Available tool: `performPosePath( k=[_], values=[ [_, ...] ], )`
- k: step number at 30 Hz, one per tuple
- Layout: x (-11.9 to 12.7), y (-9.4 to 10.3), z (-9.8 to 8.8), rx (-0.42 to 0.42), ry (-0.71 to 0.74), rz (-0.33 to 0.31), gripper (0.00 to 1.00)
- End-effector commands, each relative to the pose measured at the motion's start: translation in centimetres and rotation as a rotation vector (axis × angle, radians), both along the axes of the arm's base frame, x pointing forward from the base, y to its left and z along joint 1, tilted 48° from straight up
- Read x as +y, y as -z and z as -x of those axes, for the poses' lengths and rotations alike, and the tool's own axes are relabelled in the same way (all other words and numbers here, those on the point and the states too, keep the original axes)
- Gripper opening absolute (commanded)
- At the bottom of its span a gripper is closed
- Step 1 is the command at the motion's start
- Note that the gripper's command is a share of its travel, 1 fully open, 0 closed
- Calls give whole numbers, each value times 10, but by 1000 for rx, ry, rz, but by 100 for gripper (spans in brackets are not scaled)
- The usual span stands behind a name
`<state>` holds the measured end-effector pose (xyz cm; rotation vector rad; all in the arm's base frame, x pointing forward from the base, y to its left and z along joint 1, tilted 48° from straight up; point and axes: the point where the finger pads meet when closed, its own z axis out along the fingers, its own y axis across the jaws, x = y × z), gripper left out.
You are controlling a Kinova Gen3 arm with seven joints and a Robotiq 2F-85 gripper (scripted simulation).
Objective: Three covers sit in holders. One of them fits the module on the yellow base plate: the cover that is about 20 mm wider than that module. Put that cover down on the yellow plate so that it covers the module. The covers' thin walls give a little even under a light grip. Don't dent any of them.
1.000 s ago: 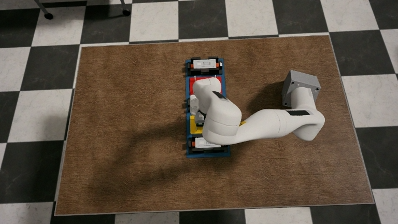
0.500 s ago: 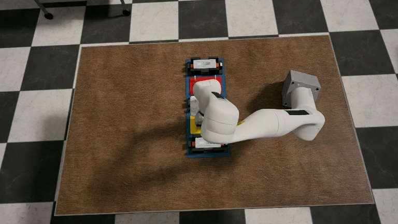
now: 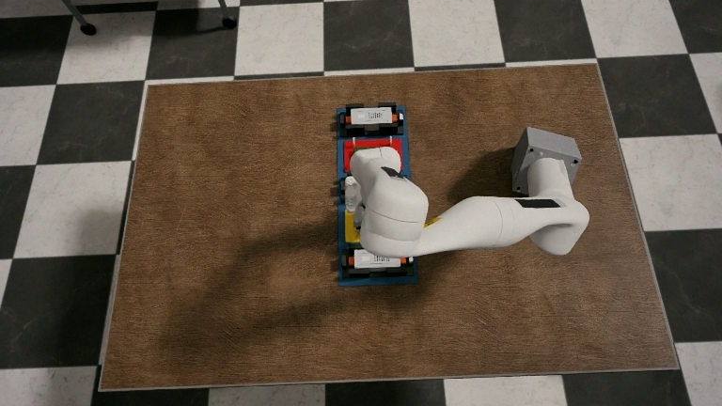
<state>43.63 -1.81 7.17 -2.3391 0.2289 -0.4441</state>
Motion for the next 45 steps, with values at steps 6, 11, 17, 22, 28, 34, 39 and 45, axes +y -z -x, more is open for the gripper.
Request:
performPosePath(
  k=[6,11,17,22,28,34,39,45],
  values=[
    [2,2,-2,-1,1,1,0],
    [3,3,-2,-1,1,1,0],
    [3,4,-3,-1,1,1,0],
    [6,7,-4,-1,1,1,0],
    [9,10,-6,-1,1,1,0],
    [9,11,-6,-1,1,1,0],
    [12,13,-8,-1,1,1,0],
    [14,15,-9,-1,1,1,0]
  ],
)
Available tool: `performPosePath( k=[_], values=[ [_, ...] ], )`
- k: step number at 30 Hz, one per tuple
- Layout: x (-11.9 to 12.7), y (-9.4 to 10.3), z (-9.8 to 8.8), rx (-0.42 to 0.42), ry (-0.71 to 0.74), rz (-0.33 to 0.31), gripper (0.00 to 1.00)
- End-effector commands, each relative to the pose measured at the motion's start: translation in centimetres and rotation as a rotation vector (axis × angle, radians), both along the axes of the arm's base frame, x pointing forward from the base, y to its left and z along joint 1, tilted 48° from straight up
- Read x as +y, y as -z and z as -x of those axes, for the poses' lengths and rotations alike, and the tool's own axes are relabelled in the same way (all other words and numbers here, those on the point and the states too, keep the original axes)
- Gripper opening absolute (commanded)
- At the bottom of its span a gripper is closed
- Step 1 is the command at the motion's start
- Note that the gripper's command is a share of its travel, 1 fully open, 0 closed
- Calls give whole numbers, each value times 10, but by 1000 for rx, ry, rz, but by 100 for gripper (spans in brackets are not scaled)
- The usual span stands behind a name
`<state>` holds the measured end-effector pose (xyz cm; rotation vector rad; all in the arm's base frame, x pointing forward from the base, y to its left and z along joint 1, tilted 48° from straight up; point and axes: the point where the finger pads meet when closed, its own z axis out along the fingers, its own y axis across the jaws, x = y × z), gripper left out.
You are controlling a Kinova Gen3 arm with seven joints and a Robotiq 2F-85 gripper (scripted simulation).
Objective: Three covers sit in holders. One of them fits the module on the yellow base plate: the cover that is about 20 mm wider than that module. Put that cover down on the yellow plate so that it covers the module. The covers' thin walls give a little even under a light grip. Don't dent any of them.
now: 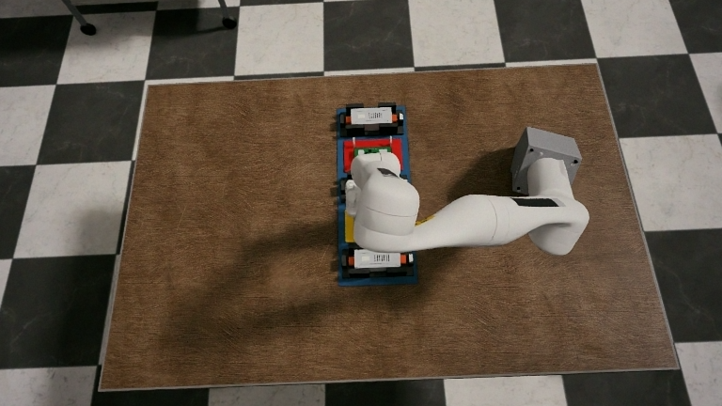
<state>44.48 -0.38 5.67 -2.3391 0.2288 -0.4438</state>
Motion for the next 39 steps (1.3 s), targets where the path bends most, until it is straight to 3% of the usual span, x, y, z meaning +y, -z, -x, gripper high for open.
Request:
performPosePath(
  k=[1,39],
  values=[
    [0,0,-1,-1,1,1,0],
    [9,10,-6,-1,1,1,0]
  ],
)
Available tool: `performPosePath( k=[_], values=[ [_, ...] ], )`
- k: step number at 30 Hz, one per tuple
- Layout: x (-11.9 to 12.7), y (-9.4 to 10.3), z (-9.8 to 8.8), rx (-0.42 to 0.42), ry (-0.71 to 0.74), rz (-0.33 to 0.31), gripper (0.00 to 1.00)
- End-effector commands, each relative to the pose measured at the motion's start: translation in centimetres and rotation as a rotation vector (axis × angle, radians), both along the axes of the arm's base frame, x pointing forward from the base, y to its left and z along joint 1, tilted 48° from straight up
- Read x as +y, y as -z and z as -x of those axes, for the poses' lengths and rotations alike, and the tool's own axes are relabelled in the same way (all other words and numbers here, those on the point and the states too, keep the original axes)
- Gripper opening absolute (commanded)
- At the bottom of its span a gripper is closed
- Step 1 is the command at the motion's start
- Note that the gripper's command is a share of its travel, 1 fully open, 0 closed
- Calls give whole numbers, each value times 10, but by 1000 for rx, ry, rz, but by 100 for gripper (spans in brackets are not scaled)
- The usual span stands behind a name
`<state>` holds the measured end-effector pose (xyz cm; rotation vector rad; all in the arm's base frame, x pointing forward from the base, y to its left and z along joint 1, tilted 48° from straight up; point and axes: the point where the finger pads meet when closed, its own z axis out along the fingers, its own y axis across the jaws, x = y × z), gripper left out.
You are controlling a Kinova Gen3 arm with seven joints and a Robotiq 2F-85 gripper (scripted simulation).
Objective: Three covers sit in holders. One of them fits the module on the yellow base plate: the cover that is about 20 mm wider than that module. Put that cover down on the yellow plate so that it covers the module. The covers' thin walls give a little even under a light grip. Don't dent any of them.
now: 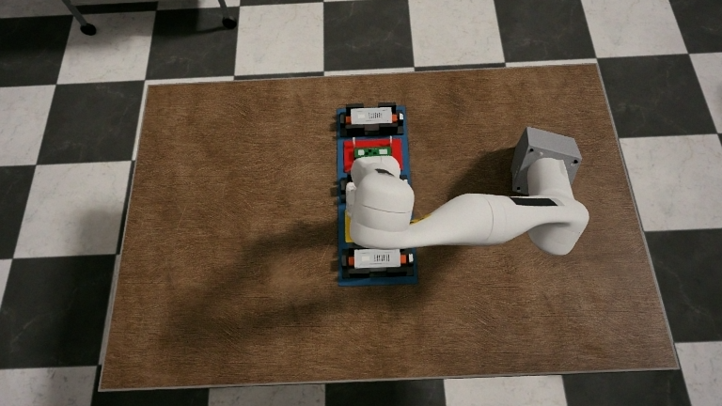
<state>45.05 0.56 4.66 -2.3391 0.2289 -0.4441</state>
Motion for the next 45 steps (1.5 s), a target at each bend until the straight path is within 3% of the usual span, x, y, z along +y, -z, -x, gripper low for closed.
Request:
performPosePath(
  k=[1,45],
  values=[
    [0,0,0,-1,1,1,0],
    [4,5,-4,-1,1,1,0]
  ],
)
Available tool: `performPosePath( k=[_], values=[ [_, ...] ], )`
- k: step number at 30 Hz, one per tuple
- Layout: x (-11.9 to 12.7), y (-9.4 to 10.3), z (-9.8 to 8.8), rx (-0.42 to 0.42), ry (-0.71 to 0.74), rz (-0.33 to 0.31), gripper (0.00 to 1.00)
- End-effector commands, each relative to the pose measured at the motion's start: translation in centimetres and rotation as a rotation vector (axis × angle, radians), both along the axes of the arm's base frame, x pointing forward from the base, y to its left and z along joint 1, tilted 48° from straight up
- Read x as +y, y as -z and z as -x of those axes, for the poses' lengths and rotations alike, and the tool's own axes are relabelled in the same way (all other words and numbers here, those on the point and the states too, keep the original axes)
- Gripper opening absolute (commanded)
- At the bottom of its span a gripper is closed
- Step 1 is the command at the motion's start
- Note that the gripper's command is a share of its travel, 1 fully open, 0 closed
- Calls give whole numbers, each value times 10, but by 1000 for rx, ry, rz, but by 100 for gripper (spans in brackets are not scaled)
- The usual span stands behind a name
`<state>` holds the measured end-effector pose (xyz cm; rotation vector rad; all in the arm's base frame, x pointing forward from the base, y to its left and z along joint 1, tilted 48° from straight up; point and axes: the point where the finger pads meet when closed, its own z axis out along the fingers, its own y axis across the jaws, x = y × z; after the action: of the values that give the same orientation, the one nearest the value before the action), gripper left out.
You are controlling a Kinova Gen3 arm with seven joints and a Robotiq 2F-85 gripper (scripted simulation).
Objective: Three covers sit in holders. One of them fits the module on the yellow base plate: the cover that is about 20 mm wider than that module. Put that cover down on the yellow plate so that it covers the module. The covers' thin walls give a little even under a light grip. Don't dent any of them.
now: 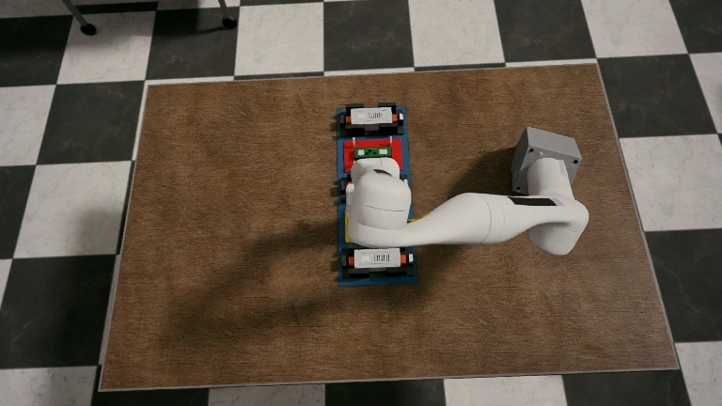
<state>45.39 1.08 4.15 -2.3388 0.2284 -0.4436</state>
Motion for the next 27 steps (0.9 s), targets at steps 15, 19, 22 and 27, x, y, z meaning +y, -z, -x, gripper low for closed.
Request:
performPosePath(
  k=[15,19,22,27],
  values=[
    [-1,0,0,-1,1,1,100],
    [-1,0,0,-1,1,1,100],
    [-1,0,0,-1,1,1,100],
    [-1,0,0,-1,2,1,100]
  ],
)
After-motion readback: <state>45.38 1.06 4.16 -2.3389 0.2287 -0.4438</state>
